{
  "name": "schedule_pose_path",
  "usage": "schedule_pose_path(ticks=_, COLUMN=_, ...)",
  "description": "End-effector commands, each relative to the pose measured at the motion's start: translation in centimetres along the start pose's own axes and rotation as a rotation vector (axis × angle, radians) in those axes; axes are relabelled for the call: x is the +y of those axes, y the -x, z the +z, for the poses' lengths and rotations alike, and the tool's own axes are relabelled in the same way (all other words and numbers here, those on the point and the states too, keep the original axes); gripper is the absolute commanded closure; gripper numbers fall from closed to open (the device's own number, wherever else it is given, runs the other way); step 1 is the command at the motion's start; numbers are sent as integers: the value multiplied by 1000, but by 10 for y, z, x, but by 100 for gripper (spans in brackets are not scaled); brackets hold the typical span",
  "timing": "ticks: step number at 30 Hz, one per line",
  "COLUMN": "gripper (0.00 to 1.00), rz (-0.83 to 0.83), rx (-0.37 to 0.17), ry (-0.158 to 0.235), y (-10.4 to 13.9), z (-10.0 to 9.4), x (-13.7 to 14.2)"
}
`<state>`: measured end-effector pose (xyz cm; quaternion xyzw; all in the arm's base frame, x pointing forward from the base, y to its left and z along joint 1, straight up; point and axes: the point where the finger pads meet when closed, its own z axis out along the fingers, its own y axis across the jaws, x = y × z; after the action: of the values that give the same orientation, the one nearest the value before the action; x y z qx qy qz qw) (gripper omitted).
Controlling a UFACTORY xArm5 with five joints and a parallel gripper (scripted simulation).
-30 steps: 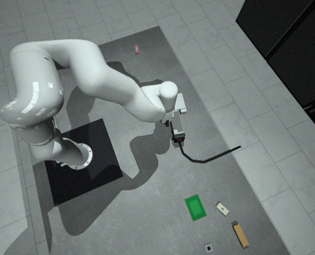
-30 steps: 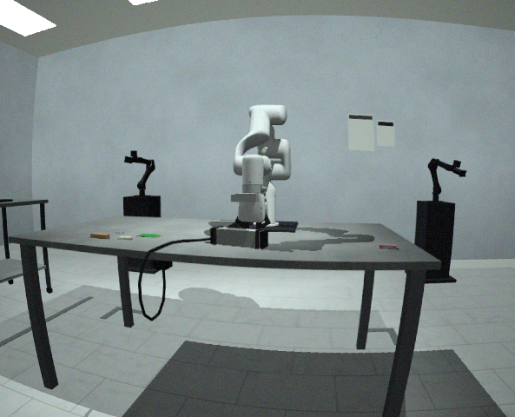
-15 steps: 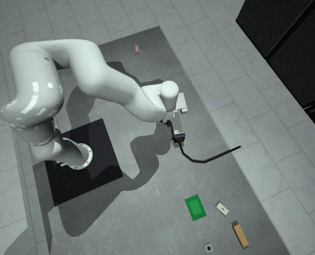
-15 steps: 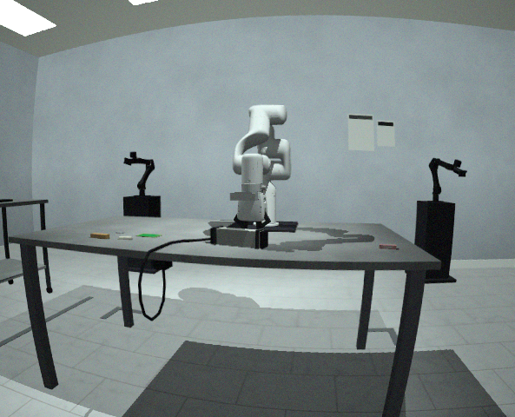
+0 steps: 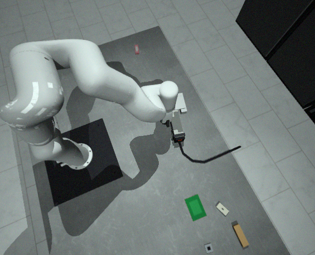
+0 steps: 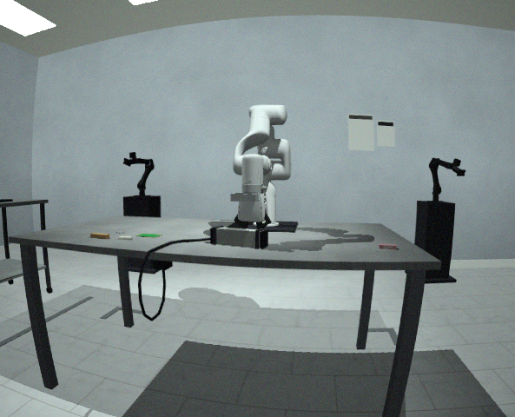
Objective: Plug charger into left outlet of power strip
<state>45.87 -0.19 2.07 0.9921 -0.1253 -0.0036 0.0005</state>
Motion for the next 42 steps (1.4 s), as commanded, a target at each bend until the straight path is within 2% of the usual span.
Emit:
schedule_pose_path(ticks=1, gripper=56, rz=0, rx=4, ry=-1, y=-1, z=-2, x=0)
schedule_pose_path(ticks=17, gripper=56, rz=0, rx=4, ry=-1, y=-1, z=-27, x=0)
schedule_pose_path(ticks=32, gripper=56, rz=0, rx=4, ry=-1, y=-1, z=-80, x=0)
schedule_pose_path(ticks=34, gripper=56, rz=0, rx=4, ry=-1, y=-1, z=-80, x=0)
schedule_pose_path(ticks=42, gripper=56, rz=0, rx=4, ry=-1, y=-1, z=-104, x=0)
